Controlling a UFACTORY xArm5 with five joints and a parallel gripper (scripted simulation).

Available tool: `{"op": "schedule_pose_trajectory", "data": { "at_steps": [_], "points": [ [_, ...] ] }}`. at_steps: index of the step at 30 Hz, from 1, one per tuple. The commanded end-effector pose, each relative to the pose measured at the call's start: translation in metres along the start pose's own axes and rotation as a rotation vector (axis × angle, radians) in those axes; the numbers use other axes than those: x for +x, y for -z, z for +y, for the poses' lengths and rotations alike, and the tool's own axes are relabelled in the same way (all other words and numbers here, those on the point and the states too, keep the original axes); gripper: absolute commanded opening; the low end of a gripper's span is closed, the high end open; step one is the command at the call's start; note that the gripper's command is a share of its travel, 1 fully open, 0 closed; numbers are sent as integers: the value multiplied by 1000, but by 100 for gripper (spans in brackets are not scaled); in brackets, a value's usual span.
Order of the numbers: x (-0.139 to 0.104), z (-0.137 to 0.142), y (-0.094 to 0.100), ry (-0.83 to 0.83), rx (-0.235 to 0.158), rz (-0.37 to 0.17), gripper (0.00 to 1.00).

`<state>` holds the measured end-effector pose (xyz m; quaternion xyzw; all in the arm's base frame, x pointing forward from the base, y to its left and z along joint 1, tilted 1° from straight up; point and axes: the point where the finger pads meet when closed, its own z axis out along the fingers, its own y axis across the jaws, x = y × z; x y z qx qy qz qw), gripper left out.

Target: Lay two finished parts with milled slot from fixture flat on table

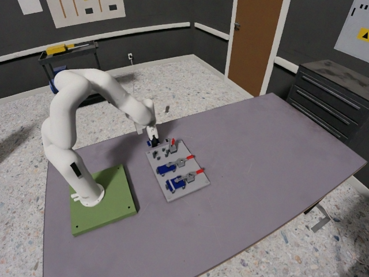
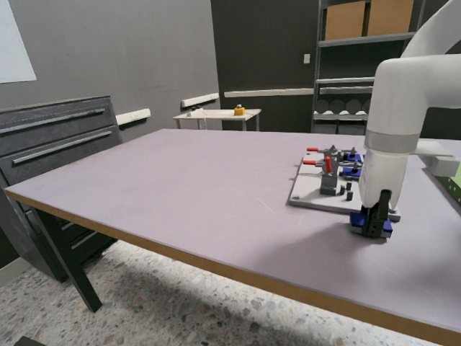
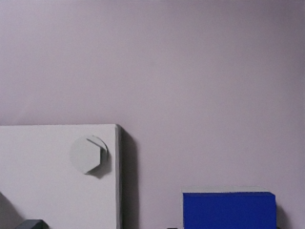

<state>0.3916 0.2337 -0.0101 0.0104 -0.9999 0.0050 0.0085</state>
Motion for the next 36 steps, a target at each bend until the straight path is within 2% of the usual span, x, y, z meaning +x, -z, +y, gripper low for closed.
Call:
{"op": "schedule_pose_trajectory", "data": {
  "at_steps": [1,34,35,36],
  "points": [
    [-1,1,0,0,-2,-4,0],
    [-2,1,-4,0,-2,-4,0],
    [-2,1,-4,0,-2,-4,69],
    [-2,1,-4,0,-2,-4,69]
  ]
}}
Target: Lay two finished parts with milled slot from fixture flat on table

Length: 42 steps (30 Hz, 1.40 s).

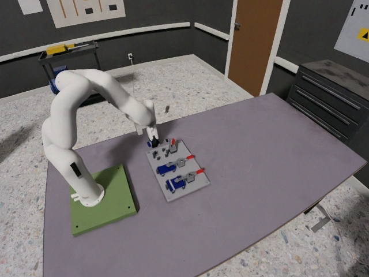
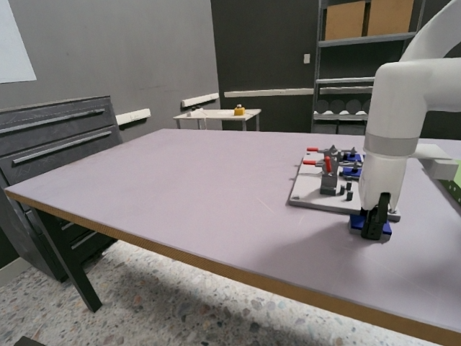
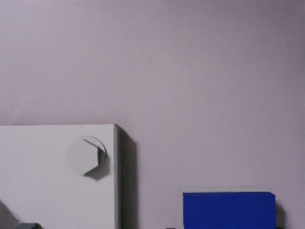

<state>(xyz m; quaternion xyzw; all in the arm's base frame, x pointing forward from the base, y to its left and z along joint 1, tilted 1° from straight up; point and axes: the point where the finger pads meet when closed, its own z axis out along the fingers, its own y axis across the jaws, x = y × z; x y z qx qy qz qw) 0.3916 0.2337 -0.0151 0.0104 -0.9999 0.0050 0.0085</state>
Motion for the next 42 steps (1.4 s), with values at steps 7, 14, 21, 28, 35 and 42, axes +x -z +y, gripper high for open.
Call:
{"op": "schedule_pose_trajectory", "data": {
  "at_steps": [7,14,21,28,35,42],
  "points": [
    [-1,1,1,0,-2,-4,69],
    [-1,1,1,0,-2,-4,69],
    [-1,1,1,0,-2,-4,69],
    [-1,1,1,0,-2,-4,69],
    [-1,1,2,0,-2,-4,69],
    [-1,1,9,0,-2,-4,69]
  ]
}}
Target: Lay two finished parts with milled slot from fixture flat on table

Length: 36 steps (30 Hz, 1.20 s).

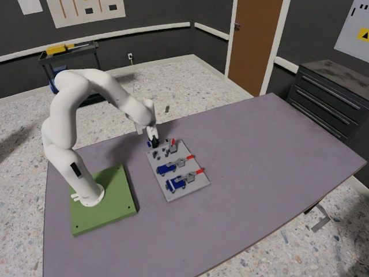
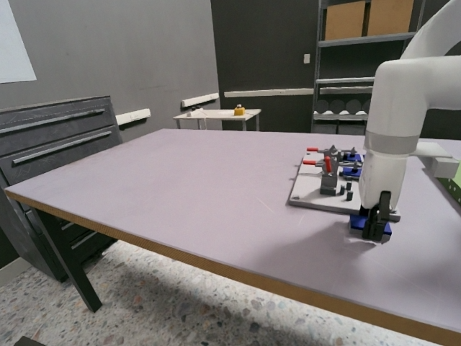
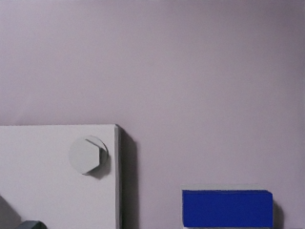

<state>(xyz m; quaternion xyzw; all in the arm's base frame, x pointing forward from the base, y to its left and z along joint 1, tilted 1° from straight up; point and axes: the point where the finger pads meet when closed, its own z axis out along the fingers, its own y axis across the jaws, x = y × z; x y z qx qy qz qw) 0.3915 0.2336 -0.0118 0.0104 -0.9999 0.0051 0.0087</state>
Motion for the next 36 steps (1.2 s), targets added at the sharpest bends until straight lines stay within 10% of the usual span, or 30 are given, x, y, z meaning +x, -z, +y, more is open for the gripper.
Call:
{"op": "schedule_pose_trajectory", "data": {
  "at_steps": [1,36],
  "points": [
    [-2,1,6,0,-2,-4,69],
    [-1,0,97,0,-2,-4,69]
  ]
}}
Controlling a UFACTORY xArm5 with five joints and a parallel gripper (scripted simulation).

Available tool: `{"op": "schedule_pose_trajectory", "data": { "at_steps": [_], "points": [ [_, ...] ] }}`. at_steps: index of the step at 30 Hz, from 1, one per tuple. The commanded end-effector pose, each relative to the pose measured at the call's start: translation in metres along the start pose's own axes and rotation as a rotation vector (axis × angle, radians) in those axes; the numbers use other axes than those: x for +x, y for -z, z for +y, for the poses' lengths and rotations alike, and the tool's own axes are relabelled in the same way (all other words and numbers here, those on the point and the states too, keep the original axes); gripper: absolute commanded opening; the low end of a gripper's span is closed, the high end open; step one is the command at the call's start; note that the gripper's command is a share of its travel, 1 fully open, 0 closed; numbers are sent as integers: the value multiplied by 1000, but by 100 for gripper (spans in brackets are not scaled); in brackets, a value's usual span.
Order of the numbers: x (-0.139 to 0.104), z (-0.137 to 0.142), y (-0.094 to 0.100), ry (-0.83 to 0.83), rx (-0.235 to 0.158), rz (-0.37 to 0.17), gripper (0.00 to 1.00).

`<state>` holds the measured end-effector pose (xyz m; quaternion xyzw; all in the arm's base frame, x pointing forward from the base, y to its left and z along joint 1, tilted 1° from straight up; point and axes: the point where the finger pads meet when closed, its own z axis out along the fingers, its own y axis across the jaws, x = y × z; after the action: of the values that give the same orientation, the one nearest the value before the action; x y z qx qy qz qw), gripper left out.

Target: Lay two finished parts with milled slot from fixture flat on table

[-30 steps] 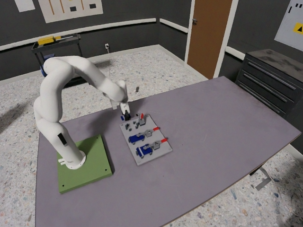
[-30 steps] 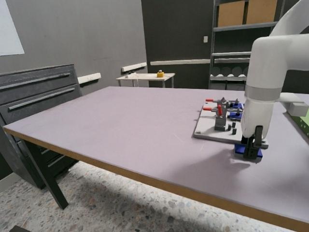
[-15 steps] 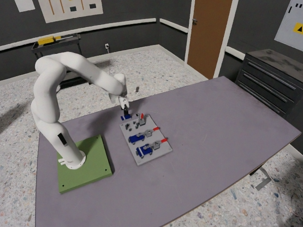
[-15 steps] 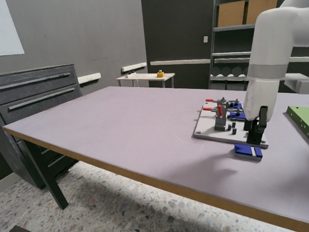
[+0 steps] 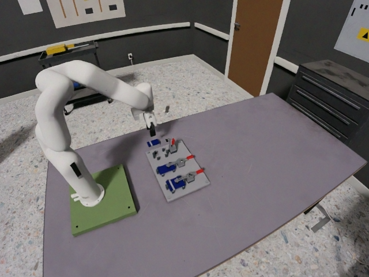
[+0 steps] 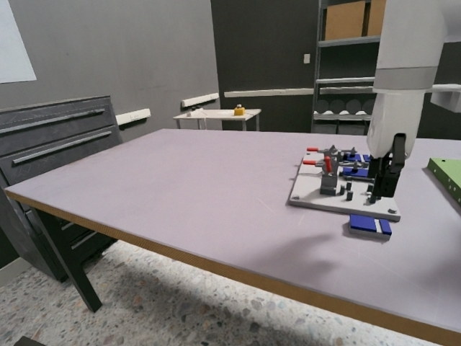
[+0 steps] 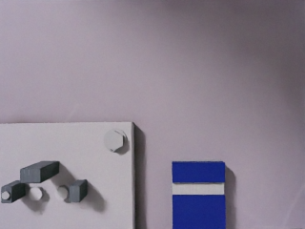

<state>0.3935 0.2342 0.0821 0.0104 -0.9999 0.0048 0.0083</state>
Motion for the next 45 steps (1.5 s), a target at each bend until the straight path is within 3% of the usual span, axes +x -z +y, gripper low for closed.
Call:
{"op": "schedule_pose_trajectory", "data": {
  "at_steps": [1,17,18,22,45],
  "points": [
    [-1,1,4,0,-2,-3,69],
    [-1,1,4,0,-2,-4,69],
    [-1,1,4,0,-2,-4,48],
    [-1,1,8,0,-2,-4,48],
    [-1,0,94,0,-2,-3,48]
  ]
}}
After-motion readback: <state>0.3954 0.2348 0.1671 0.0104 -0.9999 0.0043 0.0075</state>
